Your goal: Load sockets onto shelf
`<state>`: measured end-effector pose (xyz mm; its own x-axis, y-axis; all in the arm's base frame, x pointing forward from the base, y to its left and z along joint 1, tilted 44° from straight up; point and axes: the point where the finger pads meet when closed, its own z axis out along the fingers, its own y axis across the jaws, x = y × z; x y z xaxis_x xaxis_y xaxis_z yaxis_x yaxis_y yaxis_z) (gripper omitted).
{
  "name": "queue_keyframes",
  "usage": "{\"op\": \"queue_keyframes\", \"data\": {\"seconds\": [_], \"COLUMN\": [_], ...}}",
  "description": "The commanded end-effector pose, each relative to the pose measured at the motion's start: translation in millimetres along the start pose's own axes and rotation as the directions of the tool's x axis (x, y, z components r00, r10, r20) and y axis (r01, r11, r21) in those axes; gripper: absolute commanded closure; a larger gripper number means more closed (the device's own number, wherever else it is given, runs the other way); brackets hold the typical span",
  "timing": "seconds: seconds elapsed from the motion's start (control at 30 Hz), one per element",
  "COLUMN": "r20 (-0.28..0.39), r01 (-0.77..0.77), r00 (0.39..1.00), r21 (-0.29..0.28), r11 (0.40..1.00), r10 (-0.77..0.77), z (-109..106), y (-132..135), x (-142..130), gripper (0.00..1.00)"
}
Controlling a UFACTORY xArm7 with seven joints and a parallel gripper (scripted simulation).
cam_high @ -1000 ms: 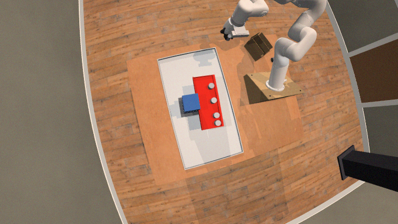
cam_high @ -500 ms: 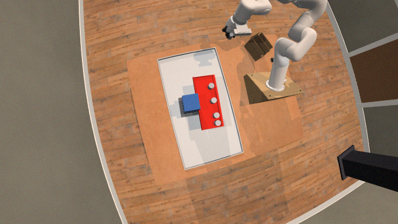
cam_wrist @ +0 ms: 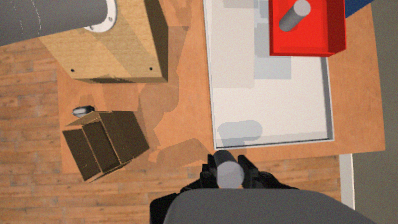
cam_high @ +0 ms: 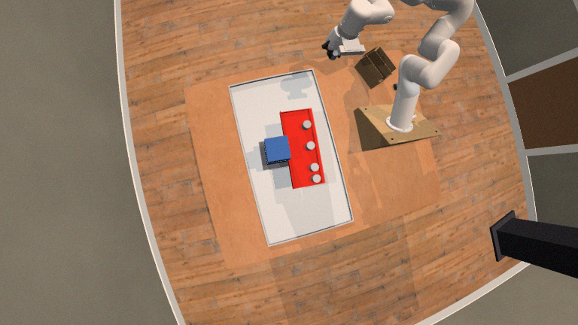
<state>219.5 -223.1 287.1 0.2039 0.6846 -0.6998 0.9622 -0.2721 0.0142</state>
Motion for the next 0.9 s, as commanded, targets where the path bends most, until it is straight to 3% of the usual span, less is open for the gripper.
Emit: {"op": "queue_keyframes", "data": {"seconds": [0.0,0.03,0.07,0.1,0.17,0.2,0.27,0.3,0.37,0.4,0.43,0.47,0.57,0.63,0.87], "r20": [0.008,0.009,0.009,0.008,0.008,0.007,0.007,0.004,0.004,0.002,0.002,0.000,0.000,-0.002,-0.002], "r01": [0.004,0.004,0.004,0.005,0.005,0.005,0.005,0.005,0.005,0.005,0.005,0.005,0.005,0.005,0.005], "r00": [1.000,1.000,1.000,1.000,1.000,1.000,1.000,1.000,1.000,1.000,1.000,1.000,1.000,1.000,1.000], "r21": [-0.007,-0.010,-0.010,-0.012,-0.012,-0.011,-0.011,-0.009,-0.009,-0.006,-0.006,-0.002,-0.002,0.002,0.002], "r11": [1.000,1.000,1.000,1.000,1.000,1.000,1.000,1.000,1.000,1.000,1.000,1.000,1.000,1.000,1.000], "r10": [-0.004,-0.004,-0.004,-0.005,-0.005,-0.005,-0.005,-0.005,-0.005,-0.005,-0.005,-0.005,-0.005,-0.005,-0.005], "z": [-4,-4,-4,-5,-5,-4,-4,-3,-3,-1,-1,0,0,2,2], "y": [16,22,22,26,27,27,28,25,25,21,21,17,17,12,12], "x": [39,67,67,96,98,129,130,159,159,183,183,201,201,217,217], "gripper": [1.00,1.00,1.00,1.00,1.00,1.00,1.00,1.00,1.00,1.00,1.00,1.00,1.00,1.00,1.00]}}
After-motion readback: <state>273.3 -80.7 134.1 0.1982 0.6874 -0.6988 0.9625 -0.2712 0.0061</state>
